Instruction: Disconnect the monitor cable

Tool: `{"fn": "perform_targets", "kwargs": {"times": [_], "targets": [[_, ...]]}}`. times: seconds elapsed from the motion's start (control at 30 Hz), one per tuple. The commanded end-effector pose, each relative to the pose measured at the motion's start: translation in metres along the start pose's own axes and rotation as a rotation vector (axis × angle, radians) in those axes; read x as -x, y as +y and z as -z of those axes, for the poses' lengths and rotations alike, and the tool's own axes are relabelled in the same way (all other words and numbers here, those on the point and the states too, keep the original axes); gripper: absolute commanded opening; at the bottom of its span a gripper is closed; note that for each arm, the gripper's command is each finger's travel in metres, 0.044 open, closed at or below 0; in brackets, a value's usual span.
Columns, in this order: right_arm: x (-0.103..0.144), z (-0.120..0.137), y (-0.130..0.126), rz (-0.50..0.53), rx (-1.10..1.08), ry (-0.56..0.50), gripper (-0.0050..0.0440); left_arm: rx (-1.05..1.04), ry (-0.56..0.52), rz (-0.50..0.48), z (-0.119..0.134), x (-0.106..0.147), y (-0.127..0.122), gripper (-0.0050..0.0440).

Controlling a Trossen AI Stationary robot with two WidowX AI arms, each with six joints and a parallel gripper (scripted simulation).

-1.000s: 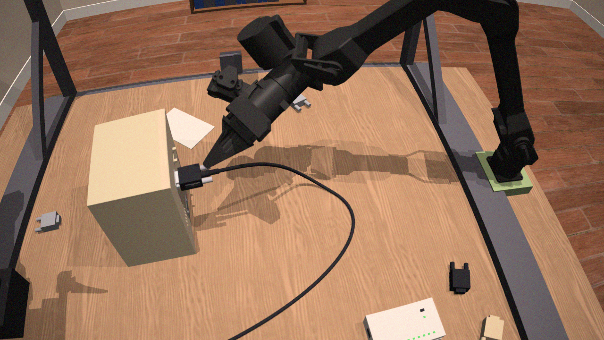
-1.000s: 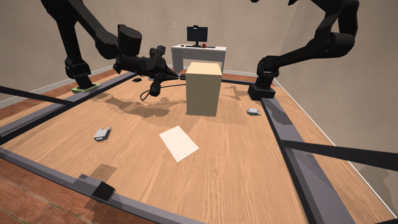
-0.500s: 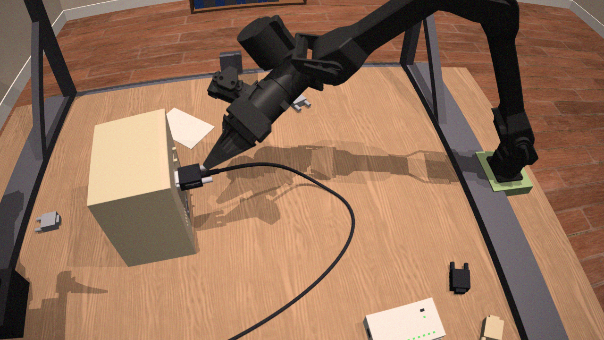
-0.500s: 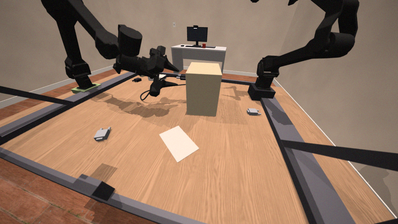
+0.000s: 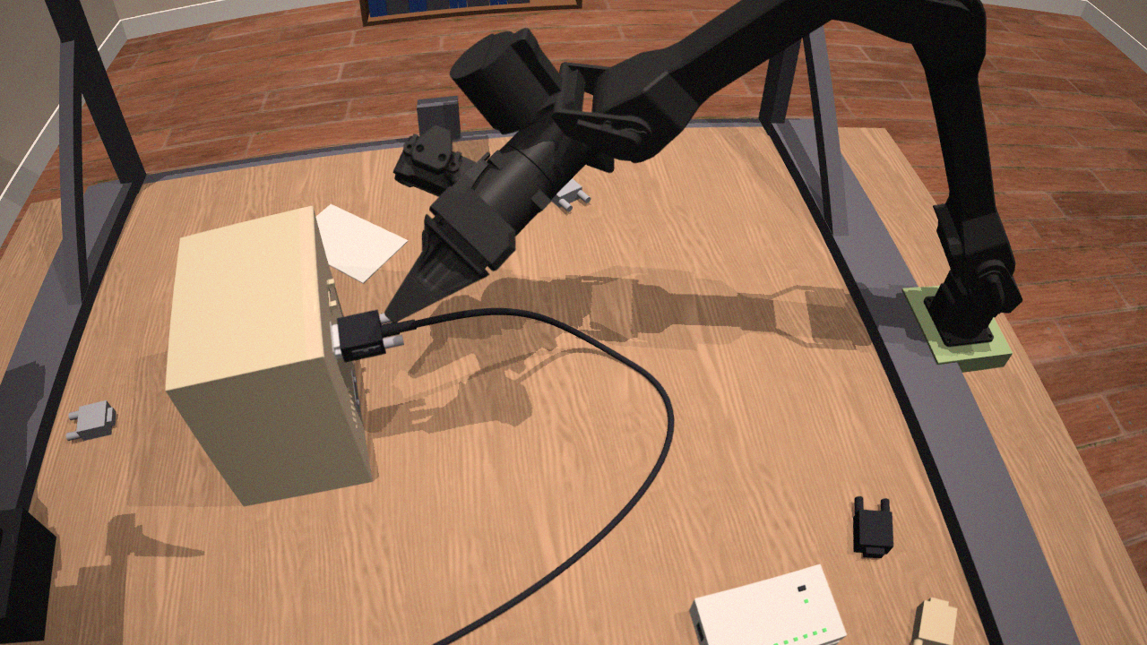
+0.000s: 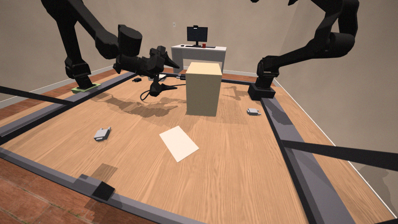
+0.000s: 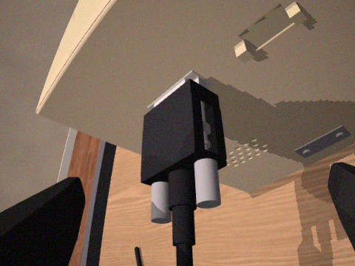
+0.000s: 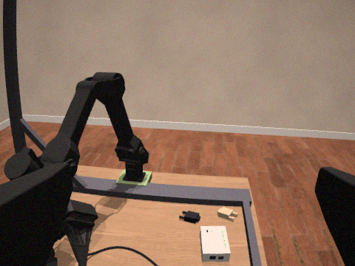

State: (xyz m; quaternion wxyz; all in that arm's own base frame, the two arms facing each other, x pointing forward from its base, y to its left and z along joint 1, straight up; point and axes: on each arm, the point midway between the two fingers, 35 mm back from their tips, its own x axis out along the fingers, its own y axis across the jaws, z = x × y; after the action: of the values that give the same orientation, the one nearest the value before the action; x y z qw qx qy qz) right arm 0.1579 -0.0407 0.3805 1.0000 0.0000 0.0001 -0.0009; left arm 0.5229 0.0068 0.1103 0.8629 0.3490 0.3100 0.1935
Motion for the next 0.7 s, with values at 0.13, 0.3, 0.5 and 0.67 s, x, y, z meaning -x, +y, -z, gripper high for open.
{"fn": "perform_targets", "kwargs": {"times": [0.13, 0.3, 0.5, 0.67], "targets": [[0.000, -0.003, 0.001, -0.002, 0.005, -0.001, 0.0440, -0.052, -0.039, -0.059, -0.011, 0.002, 0.007, 0.0440], [0.000, -0.003, 0.001, -0.002, 0.005, -0.001, 0.0440, -0.270, -0.041, -0.196, -0.009, -0.002, -0.001, 0.0440], [0.000, -0.003, 0.001, -0.002, 0.005, -0.001, 0.0440, -0.419, -0.027, -0.324, -0.008, 0.001, -0.002, 0.0440], [0.000, -0.003, 0.001, -0.002, 0.005, -0.001, 0.0440, -0.458, -0.015, -0.352, -0.006, 0.002, -0.003, 0.0440]]}}
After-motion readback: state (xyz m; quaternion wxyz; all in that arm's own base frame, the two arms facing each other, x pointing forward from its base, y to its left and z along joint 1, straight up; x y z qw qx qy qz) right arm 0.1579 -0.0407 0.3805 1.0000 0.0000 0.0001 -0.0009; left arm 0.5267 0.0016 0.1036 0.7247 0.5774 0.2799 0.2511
